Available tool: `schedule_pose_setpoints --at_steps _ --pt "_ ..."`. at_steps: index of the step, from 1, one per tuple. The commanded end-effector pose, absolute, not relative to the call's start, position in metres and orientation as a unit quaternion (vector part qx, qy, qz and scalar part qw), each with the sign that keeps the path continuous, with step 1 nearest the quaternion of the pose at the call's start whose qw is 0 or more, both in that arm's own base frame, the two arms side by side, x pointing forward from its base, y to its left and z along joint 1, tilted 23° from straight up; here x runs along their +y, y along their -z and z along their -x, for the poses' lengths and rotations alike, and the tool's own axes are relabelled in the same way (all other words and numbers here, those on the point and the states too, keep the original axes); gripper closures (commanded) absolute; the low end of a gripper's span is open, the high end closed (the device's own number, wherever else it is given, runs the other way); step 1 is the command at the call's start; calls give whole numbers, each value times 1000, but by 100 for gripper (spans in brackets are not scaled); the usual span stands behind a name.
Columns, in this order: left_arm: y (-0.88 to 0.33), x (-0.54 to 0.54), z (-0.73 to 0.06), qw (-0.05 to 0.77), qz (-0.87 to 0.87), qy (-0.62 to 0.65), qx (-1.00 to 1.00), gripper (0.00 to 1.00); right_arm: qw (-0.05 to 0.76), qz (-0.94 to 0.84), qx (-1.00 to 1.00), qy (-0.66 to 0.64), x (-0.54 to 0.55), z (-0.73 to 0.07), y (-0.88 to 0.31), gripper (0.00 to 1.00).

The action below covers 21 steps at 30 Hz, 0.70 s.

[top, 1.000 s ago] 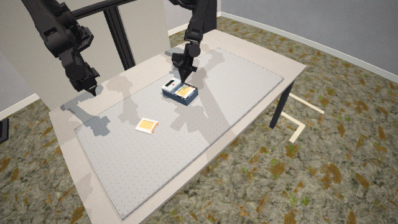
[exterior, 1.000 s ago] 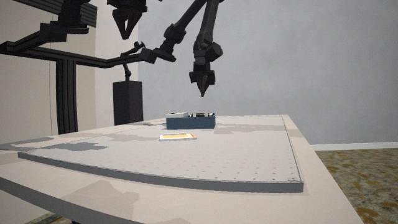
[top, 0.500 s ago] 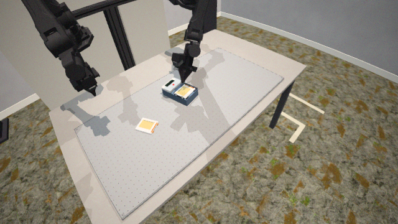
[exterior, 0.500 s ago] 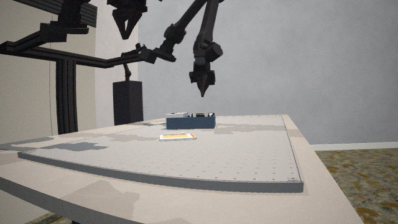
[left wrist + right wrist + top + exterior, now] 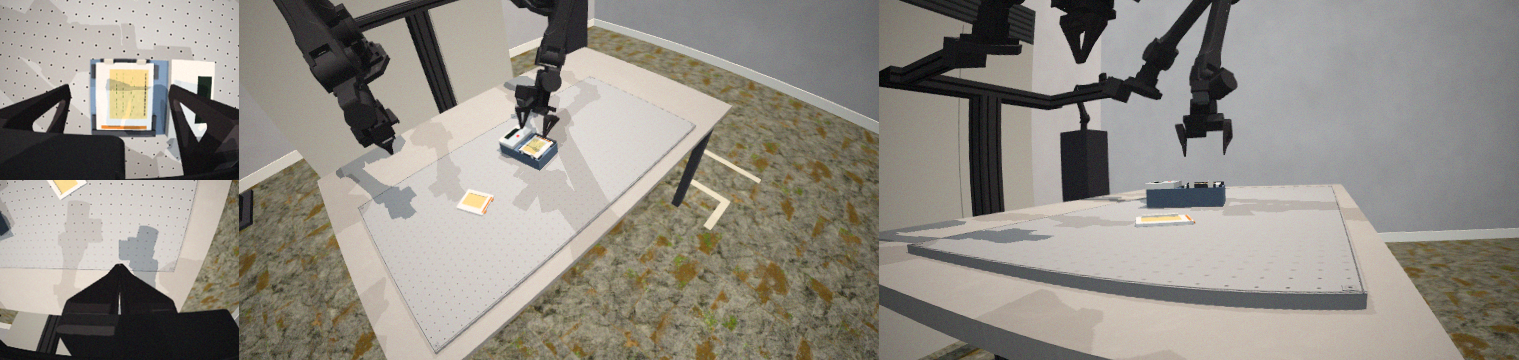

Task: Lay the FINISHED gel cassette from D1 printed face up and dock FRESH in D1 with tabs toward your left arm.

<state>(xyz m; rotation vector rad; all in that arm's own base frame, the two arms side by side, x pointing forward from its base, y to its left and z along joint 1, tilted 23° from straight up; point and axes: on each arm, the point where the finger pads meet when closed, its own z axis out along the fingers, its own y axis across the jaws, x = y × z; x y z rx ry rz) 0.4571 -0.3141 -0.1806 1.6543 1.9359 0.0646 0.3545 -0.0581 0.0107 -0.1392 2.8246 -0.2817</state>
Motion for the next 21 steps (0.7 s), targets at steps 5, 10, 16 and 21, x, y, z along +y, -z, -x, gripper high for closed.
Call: schedule_pose_setpoints --at_steps 5,10,16,21 --pt "177 -317 -459 297 -621 -24 725 2 177 39 978 100 -60 -373 -25 100" --pt "177 -317 -459 297 -621 -24 725 2 177 39 978 100 -60 -373 -25 100" --pt "177 -317 -459 297 -621 -24 725 2 177 39 978 100 -60 -373 -25 100" --pt "183 -316 -460 289 -623 -23 726 2 177 39 978 100 -60 -373 -25 100"
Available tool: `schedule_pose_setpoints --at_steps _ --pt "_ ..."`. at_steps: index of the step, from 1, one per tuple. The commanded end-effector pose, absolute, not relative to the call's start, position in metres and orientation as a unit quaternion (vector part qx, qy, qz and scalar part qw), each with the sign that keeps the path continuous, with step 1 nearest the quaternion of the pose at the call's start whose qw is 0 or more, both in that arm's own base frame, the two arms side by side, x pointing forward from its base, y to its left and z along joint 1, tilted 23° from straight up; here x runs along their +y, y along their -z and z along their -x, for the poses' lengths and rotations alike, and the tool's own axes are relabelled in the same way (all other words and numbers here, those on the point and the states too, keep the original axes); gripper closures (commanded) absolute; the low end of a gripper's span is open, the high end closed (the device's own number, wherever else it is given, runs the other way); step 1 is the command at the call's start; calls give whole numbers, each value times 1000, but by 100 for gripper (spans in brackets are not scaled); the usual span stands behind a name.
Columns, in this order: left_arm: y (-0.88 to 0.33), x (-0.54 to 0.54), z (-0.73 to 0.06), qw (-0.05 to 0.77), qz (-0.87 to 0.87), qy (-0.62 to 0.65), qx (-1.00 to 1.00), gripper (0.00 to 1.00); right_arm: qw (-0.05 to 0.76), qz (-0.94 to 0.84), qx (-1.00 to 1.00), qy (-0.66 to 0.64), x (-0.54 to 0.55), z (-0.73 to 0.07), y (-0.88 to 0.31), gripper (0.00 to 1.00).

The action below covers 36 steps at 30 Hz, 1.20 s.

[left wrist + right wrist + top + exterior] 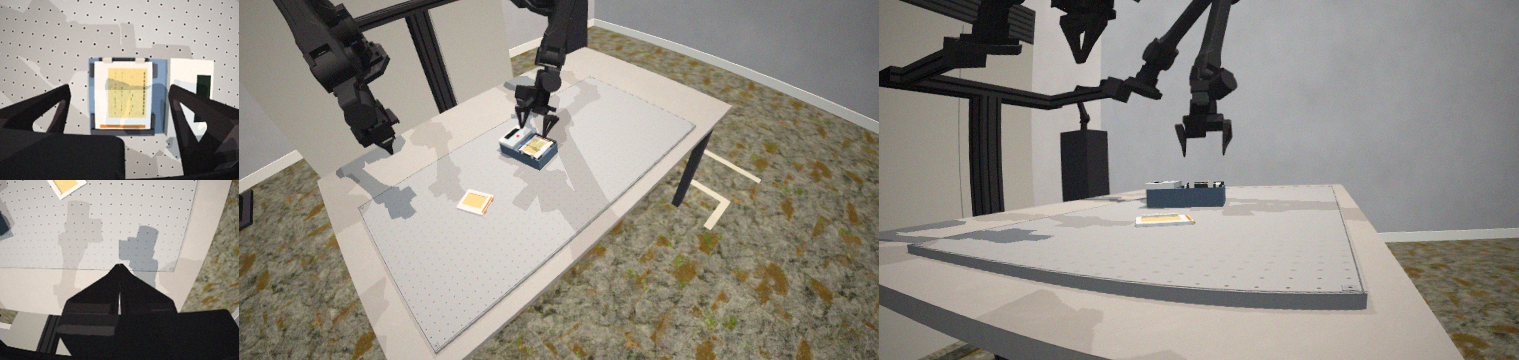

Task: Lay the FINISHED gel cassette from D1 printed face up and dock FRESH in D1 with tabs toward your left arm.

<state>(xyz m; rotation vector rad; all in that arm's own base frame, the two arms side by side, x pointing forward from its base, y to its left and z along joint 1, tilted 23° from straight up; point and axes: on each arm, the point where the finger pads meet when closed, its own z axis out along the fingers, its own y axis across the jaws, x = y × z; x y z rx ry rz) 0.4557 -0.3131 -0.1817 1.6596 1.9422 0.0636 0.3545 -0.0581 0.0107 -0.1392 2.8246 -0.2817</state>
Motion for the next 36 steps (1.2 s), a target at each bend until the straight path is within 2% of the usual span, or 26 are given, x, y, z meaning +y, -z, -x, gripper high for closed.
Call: schedule_pose_setpoints --at_steps 1,36 --pt "184 -316 -461 289 -623 -23 726 2 177 39 978 100 -60 -373 -25 100" --pt "197 -311 -467 285 -626 -24 726 2 177 39 978 100 -60 -373 -25 100"
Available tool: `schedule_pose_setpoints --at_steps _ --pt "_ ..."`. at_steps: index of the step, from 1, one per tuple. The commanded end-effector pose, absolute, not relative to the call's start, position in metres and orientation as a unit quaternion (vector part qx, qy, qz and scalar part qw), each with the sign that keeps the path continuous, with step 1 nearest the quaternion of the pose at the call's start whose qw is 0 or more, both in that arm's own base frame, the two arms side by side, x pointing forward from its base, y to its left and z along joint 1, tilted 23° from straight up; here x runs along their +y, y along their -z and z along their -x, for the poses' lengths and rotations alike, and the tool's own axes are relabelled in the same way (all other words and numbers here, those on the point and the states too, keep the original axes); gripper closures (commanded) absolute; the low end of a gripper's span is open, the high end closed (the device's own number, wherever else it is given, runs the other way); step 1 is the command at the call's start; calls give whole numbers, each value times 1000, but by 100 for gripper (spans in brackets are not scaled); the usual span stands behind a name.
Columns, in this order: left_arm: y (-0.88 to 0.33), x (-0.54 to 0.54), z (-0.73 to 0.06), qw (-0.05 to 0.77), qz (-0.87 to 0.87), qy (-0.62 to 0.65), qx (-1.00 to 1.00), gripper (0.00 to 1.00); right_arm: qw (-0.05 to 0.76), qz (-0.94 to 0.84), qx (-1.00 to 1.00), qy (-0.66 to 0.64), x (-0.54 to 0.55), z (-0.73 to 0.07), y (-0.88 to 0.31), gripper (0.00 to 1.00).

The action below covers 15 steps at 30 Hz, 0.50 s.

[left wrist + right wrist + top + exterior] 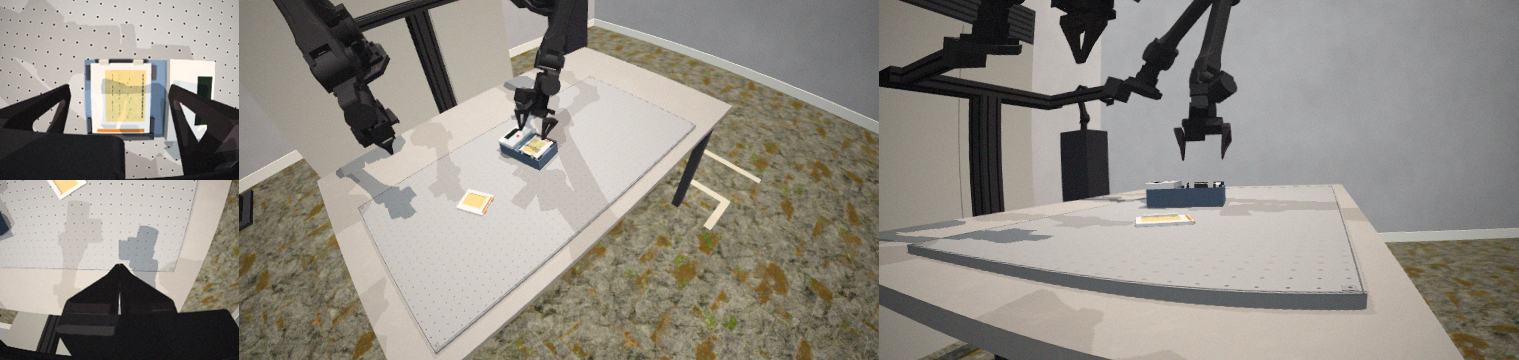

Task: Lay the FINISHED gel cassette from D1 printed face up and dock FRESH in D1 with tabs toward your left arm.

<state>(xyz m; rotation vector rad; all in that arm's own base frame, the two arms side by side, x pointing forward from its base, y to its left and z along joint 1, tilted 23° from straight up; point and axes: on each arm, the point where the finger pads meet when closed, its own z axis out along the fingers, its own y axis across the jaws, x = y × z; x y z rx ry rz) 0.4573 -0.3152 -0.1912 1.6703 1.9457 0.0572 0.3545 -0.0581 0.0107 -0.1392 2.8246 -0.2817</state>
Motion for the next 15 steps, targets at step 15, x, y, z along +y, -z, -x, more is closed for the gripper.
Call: schedule_pose_setpoints --at_steps 15 --pt "200 -309 -470 291 -622 -26 727 2 177 39 978 100 -60 -373 -25 100"
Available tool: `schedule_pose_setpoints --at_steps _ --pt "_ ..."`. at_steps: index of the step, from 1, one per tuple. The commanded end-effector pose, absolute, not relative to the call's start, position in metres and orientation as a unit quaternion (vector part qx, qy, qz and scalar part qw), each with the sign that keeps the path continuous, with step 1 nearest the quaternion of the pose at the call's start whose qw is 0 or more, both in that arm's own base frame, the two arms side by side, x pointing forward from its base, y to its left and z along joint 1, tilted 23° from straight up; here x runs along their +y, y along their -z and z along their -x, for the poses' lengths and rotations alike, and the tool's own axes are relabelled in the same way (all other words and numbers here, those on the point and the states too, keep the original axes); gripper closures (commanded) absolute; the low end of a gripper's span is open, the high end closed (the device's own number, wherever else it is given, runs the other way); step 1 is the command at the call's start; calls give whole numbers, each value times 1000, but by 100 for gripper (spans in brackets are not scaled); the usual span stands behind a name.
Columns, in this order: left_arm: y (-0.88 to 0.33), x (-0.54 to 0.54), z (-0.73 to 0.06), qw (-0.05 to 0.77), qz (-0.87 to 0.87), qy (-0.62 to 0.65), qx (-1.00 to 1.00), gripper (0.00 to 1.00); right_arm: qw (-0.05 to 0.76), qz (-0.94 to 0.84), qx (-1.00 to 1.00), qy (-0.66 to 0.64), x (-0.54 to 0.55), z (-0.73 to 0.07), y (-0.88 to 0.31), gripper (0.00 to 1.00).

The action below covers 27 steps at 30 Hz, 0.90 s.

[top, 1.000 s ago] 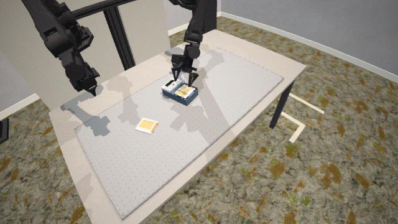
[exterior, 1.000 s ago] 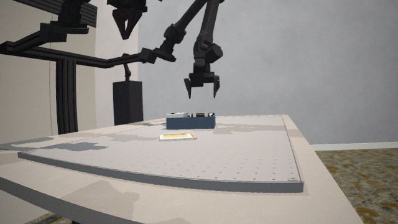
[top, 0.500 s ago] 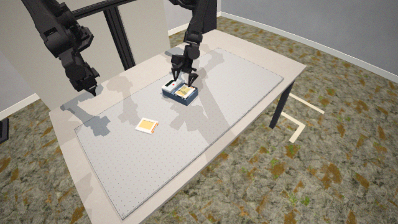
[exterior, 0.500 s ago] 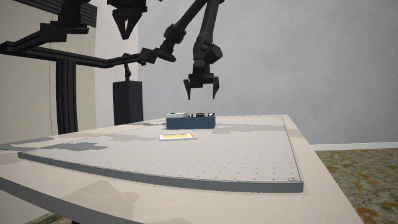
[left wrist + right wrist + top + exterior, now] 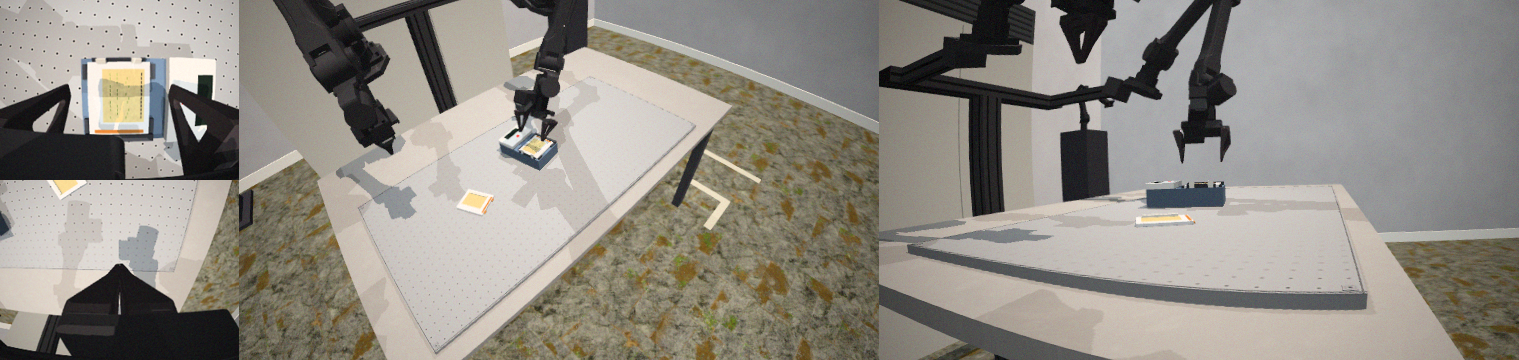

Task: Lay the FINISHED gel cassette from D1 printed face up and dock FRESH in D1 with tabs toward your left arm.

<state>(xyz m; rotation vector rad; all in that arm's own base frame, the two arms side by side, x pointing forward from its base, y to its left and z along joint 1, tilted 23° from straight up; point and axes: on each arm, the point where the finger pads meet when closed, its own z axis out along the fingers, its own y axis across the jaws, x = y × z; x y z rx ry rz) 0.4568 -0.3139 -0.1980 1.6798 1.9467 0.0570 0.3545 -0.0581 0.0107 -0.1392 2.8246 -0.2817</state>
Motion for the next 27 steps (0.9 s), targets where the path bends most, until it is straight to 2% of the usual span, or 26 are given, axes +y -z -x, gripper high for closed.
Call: schedule_pose_setpoints --at_steps 1,27 --pt "201 -309 -471 291 -622 -26 727 2 177 39 978 100 -60 -373 -25 100" --pt "212 -307 -478 296 -622 -27 725 2 177 39 978 100 -60 -373 -25 100"
